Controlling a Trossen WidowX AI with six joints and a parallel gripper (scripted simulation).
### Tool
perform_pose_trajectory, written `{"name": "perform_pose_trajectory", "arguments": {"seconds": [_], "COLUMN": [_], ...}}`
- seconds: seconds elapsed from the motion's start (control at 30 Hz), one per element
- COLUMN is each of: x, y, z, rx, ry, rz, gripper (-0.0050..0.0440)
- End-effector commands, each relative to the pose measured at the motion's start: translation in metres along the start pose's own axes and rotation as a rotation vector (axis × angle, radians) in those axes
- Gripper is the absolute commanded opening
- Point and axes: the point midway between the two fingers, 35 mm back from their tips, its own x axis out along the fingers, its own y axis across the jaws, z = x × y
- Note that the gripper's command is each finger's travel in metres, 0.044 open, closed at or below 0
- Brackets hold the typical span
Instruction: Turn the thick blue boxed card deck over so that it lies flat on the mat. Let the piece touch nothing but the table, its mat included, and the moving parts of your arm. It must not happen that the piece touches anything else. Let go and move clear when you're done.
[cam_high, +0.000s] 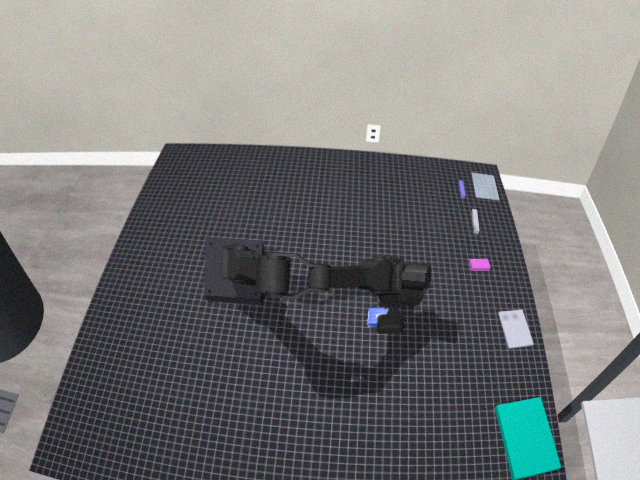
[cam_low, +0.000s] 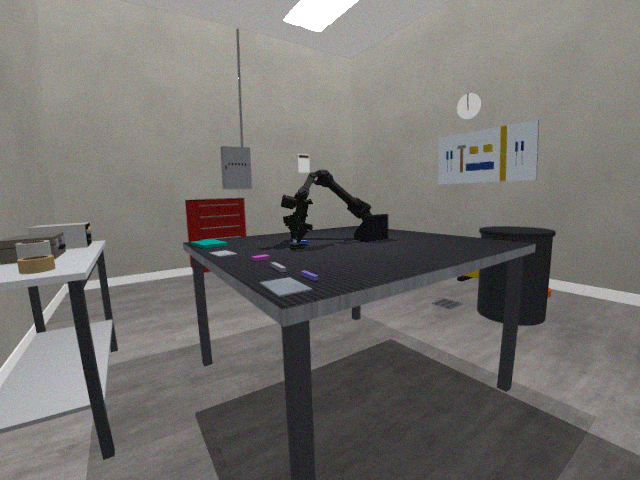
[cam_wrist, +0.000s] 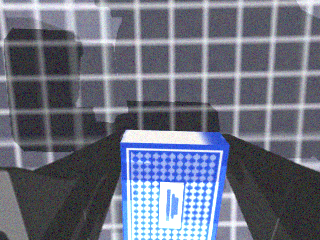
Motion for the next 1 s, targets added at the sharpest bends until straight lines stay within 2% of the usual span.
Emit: {"name": "perform_pose_trajectory", "arguments": {"seconds": [0.0, 0.23, 0.53, 0.8, 0.97], "x": [-0.009, -0.011, -0.016, -0.018, -0.024], "y": [-0.004, -0.005, -0.004, -0.005, -0.003], "z": [0.004, 0.002, -0.001, -0.005, -0.007], "rx": [0.010, 0.010, 0.008, 0.011, 0.006], "ry": [-0.049, -0.150, -0.162, -0.277, -0.285], "rz": [0.004, 0.001, 0.002, -0.001, 0.001], "gripper": [0.0261, 0.0261, 0.0261, 0.0261, 0.0261]}}
